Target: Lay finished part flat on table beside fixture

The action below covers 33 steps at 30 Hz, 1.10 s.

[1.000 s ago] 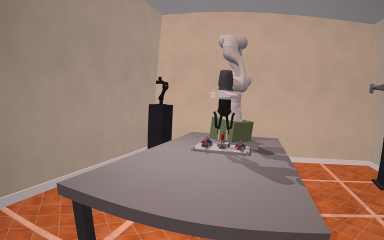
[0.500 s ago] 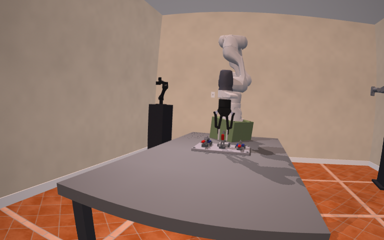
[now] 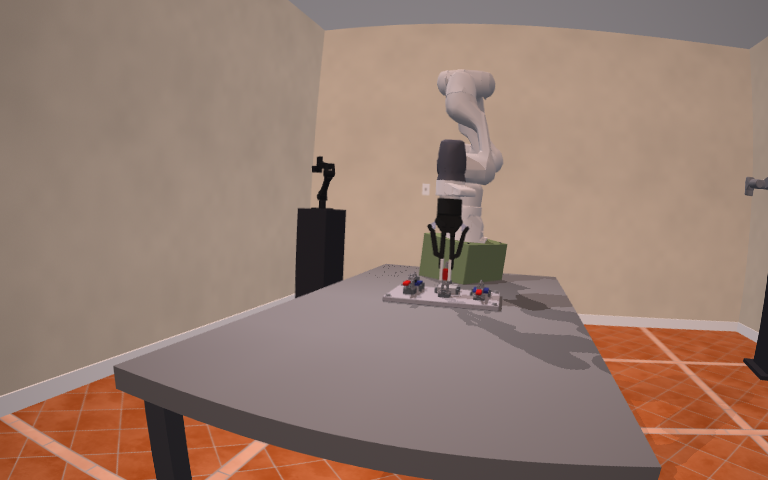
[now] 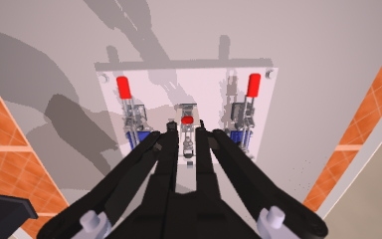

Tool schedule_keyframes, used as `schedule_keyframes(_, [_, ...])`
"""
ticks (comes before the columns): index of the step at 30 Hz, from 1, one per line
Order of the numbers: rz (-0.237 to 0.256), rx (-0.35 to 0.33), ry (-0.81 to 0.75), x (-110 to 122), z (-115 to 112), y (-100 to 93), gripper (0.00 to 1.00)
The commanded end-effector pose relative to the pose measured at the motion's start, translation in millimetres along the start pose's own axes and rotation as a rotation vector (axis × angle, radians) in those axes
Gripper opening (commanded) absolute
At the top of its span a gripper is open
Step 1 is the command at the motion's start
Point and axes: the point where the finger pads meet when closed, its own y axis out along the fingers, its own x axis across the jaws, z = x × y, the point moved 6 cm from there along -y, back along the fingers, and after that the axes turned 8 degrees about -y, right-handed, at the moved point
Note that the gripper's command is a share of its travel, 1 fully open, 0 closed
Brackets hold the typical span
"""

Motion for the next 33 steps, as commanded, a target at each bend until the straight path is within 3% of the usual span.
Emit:
schedule_keyframes(1, [-0.001, 0.003, 0.002, 0.3, 1.7, -0.2, 0.0])
schedule_keyframes(33, [-0.001, 0.003, 0.002, -0.1, -1.5, -0.1, 0.0])
